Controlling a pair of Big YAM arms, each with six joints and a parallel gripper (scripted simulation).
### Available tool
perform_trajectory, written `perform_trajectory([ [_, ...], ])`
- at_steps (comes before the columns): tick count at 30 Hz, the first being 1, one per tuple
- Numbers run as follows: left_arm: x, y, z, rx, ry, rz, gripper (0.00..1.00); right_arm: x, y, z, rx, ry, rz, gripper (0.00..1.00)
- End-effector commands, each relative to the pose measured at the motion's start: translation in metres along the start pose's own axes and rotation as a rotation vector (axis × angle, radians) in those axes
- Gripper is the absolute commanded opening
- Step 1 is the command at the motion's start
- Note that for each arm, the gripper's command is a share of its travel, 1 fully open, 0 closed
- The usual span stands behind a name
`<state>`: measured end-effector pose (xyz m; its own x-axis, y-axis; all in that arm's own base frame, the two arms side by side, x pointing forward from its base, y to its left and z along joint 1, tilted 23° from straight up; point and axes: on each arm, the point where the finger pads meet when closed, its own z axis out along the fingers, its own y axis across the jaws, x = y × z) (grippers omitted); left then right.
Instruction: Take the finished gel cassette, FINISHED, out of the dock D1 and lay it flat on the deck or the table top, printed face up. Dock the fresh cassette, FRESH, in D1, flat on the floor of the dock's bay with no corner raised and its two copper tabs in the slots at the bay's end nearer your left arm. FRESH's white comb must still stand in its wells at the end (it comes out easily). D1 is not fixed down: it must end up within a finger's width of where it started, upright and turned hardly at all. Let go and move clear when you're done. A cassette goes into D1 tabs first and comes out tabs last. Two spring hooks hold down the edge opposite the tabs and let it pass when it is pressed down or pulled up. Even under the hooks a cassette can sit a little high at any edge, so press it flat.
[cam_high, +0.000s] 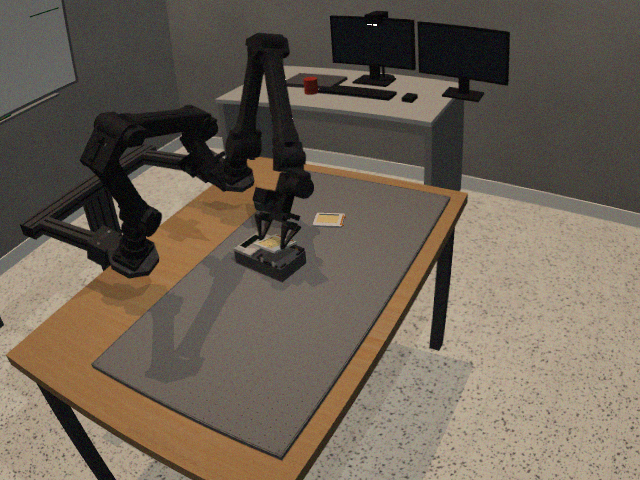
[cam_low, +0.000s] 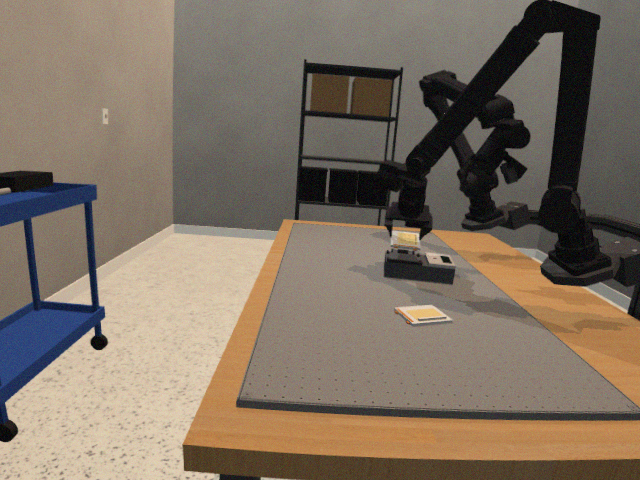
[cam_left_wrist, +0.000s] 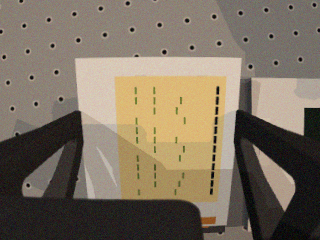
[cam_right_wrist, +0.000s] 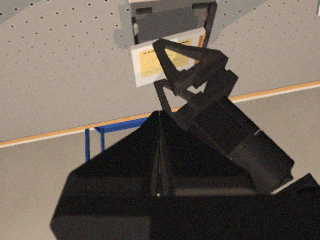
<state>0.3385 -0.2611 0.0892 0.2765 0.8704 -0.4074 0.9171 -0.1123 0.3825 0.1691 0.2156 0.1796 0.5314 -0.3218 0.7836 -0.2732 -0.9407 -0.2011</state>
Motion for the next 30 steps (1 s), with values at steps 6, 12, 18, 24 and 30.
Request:
perform_trajectory([
  [6, 0.003, 0.002, -0.002, -0.003, 0.005, -0.009, 0.00, 0.016, -0.024, -0.023, 0.049, -0.009, 0.063, 0.00],
  [12, 0.003, 0.002, -0.002, -0.003, 0.005, -0.009, 0.00, 0.019, -0.024, -0.028, 0.050, -0.010, 0.063, 0.00],
  [18, 0.003, 0.002, -0.002, -0.003, 0.005, -0.009, 0.00, 0.024, -0.025, -0.037, 0.050, -0.010, 0.063, 0.00],
  [24, 0.003, 0.002, -0.002, -0.003, 0.005, -0.009, 0.00, 0.024, -0.025, -0.037, 0.050, -0.010, 0.063, 0.00],
  [30, 0.003, 0.002, -0.002, -0.003, 0.005, -0.009, 0.00, 0.033, -0.013, -0.035, 0.022, -0.008, 0.159, 0.00],
])
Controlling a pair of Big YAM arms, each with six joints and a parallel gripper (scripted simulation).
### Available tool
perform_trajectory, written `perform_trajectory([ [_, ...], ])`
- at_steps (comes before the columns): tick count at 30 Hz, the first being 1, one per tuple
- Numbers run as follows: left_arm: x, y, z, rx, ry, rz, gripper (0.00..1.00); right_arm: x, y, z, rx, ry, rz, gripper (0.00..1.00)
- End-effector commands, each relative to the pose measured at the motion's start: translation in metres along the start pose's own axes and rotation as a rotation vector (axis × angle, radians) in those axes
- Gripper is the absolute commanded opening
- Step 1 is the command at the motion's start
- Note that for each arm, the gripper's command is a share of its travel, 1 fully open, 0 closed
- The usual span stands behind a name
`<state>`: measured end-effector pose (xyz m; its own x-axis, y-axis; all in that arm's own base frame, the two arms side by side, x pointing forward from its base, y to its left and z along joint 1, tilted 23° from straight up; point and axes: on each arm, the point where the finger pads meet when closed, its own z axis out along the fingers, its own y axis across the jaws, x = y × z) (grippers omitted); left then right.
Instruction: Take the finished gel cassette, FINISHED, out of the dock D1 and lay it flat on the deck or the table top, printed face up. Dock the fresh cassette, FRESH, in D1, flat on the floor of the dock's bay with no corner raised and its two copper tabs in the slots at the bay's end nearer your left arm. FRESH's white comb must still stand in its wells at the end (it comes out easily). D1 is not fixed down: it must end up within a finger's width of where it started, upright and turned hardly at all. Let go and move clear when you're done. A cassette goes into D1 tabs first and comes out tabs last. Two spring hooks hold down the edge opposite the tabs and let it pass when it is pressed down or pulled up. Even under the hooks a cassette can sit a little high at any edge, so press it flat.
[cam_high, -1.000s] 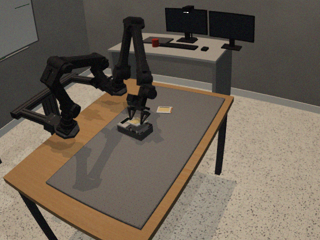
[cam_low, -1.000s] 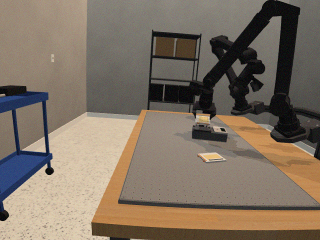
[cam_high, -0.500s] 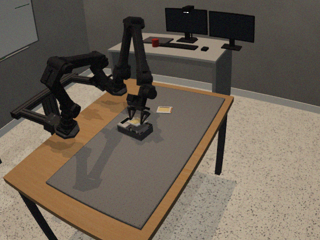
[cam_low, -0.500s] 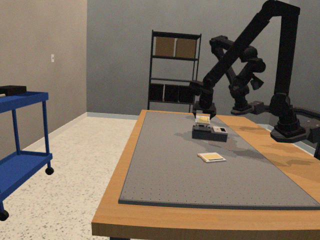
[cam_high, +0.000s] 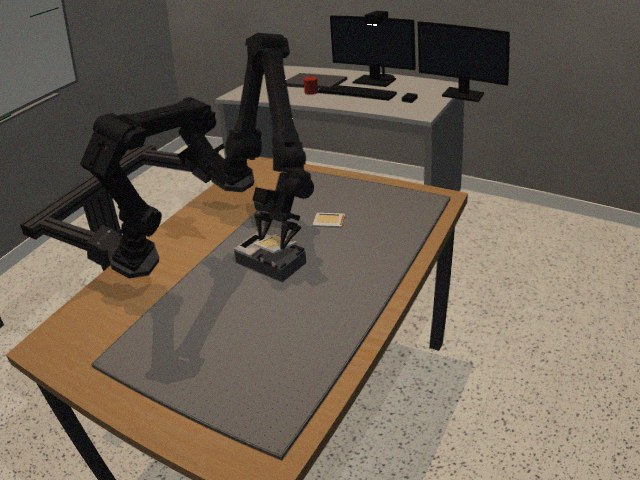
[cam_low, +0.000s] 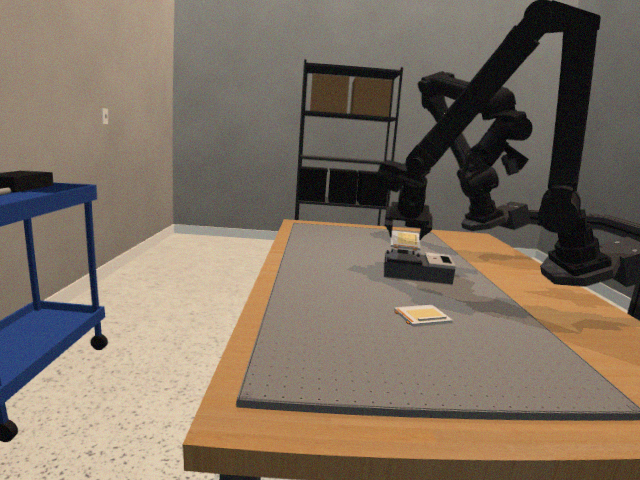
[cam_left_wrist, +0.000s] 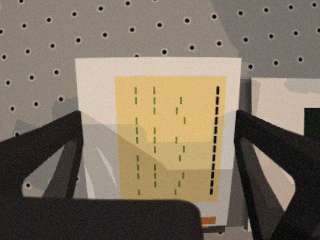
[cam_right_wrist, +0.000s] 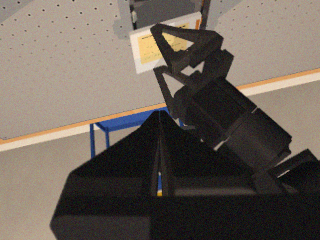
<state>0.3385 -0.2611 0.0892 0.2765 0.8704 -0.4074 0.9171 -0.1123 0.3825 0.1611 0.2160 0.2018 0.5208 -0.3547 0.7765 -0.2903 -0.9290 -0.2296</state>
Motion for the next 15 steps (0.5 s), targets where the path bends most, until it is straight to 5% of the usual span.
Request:
perform_trajectory([
  [1, 0.003, 0.002, -0.002, -0.003, 0.005, -0.009, 0.00, 0.022, -0.007, -0.014, 0.011, -0.008, 0.156, 0.00],
  [15, 0.003, 0.002, -0.002, -0.003, 0.005, -0.009, 0.00, 0.058, 0.040, -0.003, -0.099, 0.002, 0.541, 0.00],
])
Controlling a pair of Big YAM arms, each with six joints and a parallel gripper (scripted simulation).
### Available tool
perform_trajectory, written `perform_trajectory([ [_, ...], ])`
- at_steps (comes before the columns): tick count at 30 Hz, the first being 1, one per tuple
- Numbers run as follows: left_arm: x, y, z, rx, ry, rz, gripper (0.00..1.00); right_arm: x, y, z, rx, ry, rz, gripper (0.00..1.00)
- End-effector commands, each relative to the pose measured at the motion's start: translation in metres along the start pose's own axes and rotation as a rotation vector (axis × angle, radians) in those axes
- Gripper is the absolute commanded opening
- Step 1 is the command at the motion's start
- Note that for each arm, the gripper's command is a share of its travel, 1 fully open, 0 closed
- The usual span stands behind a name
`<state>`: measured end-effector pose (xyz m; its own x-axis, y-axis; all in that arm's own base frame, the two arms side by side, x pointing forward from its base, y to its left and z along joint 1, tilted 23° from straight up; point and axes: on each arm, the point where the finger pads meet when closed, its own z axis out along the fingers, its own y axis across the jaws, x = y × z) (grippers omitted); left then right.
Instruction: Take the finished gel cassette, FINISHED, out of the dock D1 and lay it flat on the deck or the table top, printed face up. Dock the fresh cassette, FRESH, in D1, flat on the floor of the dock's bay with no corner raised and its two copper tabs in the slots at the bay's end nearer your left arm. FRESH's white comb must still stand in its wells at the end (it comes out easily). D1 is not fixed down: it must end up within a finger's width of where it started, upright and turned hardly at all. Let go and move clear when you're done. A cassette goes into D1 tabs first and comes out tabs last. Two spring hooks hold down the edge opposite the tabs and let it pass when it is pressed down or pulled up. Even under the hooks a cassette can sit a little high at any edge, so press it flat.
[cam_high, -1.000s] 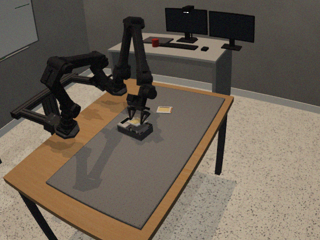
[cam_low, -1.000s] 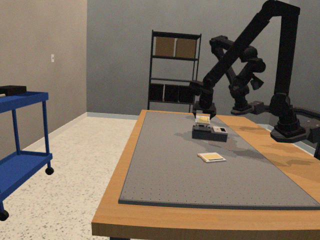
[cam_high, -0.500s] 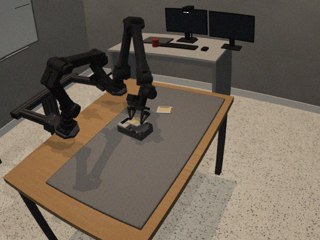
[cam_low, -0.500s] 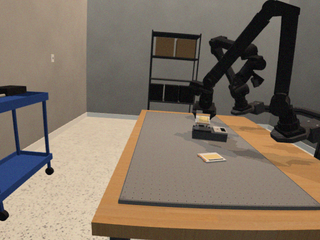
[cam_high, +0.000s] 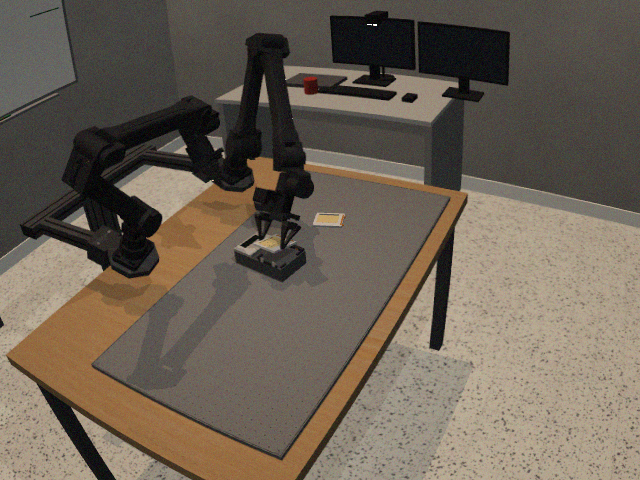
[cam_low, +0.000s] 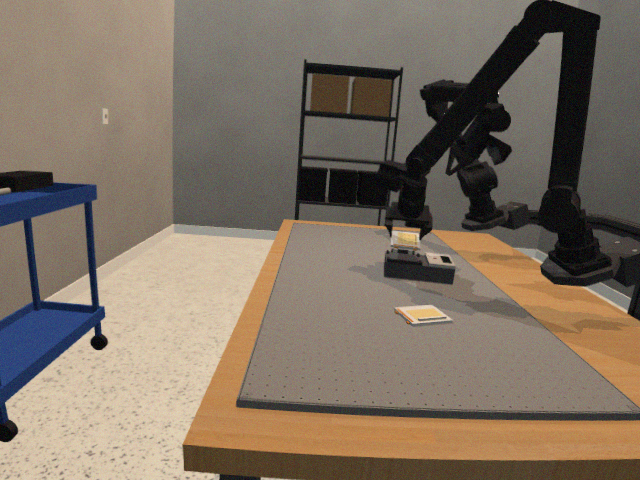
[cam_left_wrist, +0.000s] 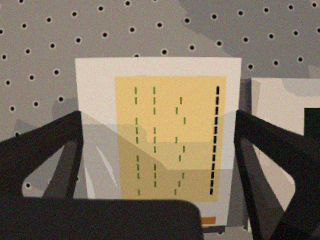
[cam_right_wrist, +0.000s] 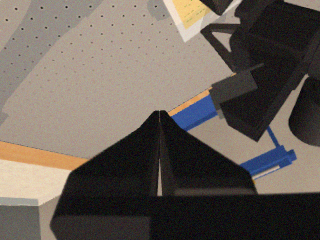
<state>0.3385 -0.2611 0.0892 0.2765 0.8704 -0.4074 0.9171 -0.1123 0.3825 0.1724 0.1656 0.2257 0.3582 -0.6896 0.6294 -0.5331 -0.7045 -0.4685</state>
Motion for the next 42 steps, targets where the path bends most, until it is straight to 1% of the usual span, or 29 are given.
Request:
perform_trajectory([
  [1, 0.003, 0.002, -0.002, -0.003, 0.005, -0.009, 0.00, 0.020, -0.002, -0.003, -0.027, 0.008, 0.170, 0.00],
  [12, 0.003, 0.002, -0.002, -0.003, 0.005, -0.009, 0.00, 0.067, 0.024, 0.010, -0.125, 0.023, 0.523, 0.00],
  [14, 0.003, 0.002, -0.002, -0.003, 0.005, -0.009, 0.00, 0.067, 0.024, 0.010, -0.125, 0.023, 0.523, 0.00],
  [29, 0.003, 0.002, -0.002, -0.003, 0.005, -0.009, 0.00, 0.131, 0.059, 0.027, -0.259, 0.043, 1.004, 0.00],
  [31, 0.003, 0.002, -0.002, -0.003, 0.005, -0.009, 0.00, 0.131, 0.059, 0.027, -0.259, 0.043, 1.004, 0.00],
  [42, 0.003, 0.002, -0.002, -0.003, 0.005, -0.009, 0.00, 0.178, 0.085, 0.039, -0.358, 0.058, 1.357, 0.00],
])
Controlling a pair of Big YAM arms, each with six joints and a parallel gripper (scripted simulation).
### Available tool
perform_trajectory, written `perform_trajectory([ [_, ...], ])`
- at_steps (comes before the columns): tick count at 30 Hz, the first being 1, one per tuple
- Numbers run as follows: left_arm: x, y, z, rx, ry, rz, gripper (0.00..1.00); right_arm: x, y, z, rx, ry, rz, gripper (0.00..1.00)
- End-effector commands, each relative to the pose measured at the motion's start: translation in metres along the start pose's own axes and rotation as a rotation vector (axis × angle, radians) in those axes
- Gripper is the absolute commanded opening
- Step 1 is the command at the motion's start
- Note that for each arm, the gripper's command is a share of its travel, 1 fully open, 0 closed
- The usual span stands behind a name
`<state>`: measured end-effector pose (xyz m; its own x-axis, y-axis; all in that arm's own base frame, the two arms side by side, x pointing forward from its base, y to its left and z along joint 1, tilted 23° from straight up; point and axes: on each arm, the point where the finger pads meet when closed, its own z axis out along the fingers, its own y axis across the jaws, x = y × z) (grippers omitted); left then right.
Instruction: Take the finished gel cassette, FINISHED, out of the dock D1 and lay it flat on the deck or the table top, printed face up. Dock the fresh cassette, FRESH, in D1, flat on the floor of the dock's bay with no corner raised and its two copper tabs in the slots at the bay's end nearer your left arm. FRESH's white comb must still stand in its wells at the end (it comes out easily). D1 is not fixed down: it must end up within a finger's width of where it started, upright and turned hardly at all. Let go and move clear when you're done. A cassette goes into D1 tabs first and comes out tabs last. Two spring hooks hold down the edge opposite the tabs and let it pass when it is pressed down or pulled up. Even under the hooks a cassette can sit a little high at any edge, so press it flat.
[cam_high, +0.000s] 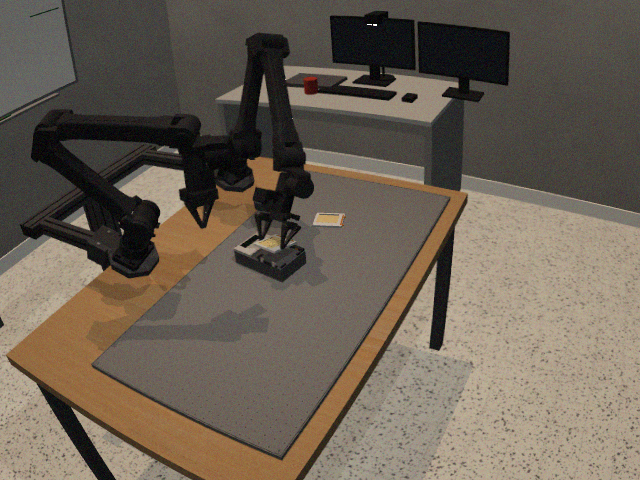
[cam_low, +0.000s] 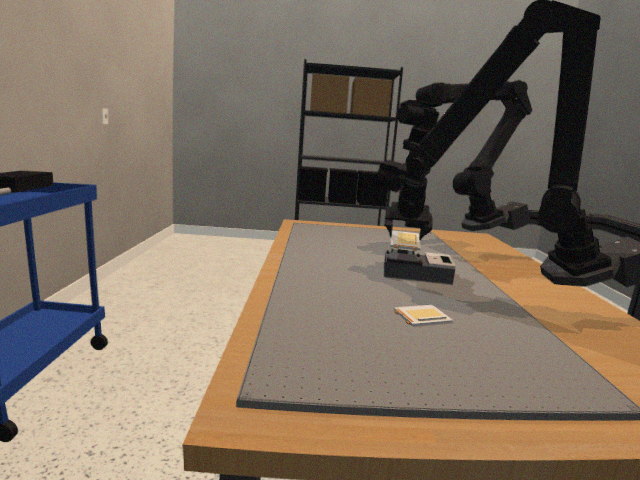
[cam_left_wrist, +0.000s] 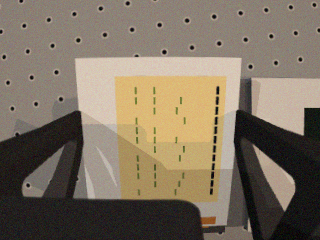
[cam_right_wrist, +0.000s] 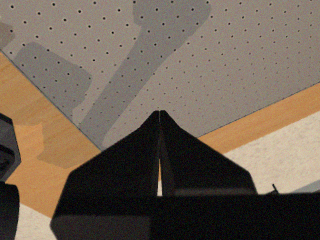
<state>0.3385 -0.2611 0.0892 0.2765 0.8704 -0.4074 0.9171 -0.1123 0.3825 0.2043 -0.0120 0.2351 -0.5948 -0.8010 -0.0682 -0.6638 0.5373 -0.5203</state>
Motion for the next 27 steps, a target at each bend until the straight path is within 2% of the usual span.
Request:
perform_trajectory([
  [1, 0.003, 0.002, -0.002, -0.003, 0.005, -0.009, 0.00, -0.001, -0.041, -0.022, 0.033, -0.053, 0.103, 0.00],
  [4, 0.003, 0.002, -0.002, -0.003, 0.005, -0.009, 0.00, 0.009, -0.052, -0.019, 0.003, -0.051, 0.198, 0.00],
  [6, 0.003, 0.002, -0.002, -0.003, 0.005, -0.009, 0.00, 0.009, -0.052, -0.019, 0.003, -0.051, 0.198, 0.00],
  [21, 0.003, 0.002, -0.002, -0.003, 0.005, -0.009, 0.00, 0.055, -0.109, -0.003, -0.145, -0.039, 0.676, 0.00],
  [23, 0.003, 0.002, -0.002, -0.003, 0.005, -0.009, 0.00, 0.055, -0.109, -0.003, -0.145, -0.039, 0.676, 0.00],
  [27, 0.003, 0.002, -0.002, -0.003, 0.005, -0.009, 0.00, 0.058, -0.112, -0.002, -0.185, -0.036, 0.803, 0.00],
])
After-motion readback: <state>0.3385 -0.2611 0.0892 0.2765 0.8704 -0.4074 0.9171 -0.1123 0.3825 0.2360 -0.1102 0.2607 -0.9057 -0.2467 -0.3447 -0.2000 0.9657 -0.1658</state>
